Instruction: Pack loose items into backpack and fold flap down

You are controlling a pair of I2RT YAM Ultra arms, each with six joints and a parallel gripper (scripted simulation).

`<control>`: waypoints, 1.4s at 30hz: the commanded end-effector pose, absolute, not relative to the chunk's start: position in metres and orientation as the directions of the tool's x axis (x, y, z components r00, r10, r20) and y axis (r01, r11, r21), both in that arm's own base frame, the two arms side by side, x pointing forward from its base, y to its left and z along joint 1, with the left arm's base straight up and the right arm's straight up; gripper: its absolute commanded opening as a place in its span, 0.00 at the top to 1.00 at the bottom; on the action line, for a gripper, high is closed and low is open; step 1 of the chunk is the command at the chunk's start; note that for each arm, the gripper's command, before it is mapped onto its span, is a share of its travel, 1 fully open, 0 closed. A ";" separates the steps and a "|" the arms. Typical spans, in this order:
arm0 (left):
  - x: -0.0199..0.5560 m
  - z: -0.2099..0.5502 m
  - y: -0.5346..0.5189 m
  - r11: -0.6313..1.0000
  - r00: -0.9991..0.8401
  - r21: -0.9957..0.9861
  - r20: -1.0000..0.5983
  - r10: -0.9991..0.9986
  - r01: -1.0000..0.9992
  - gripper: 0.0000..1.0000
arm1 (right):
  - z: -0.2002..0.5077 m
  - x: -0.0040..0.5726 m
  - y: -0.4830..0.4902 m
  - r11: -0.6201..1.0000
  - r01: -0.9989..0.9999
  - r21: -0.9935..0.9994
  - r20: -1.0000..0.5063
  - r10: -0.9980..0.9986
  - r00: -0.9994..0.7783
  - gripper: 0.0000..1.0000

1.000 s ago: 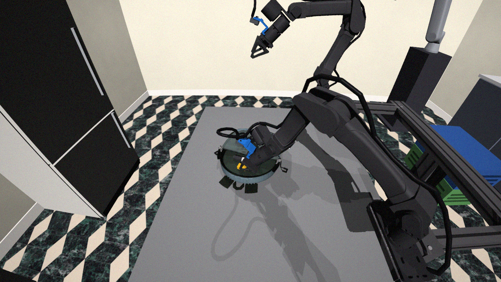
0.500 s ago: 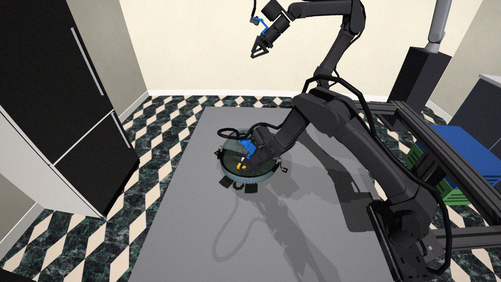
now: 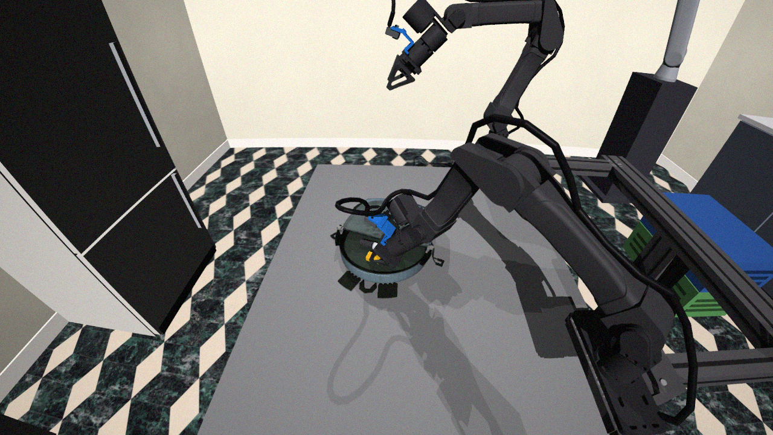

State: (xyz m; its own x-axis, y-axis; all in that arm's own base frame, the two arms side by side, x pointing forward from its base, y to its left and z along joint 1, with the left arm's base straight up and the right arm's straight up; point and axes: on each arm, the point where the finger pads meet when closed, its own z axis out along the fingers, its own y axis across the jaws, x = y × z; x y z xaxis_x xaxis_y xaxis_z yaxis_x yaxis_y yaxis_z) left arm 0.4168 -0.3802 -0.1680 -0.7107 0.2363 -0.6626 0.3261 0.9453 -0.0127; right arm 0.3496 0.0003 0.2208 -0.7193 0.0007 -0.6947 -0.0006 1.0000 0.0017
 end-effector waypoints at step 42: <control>0.411 -0.136 -0.378 0.945 -0.712 -0.011 -0.660 0.239 0.328 0.61 | 0.227 0.351 0.000 1.000 0.000 0.000 -0.707 0.000 -0.707 0.10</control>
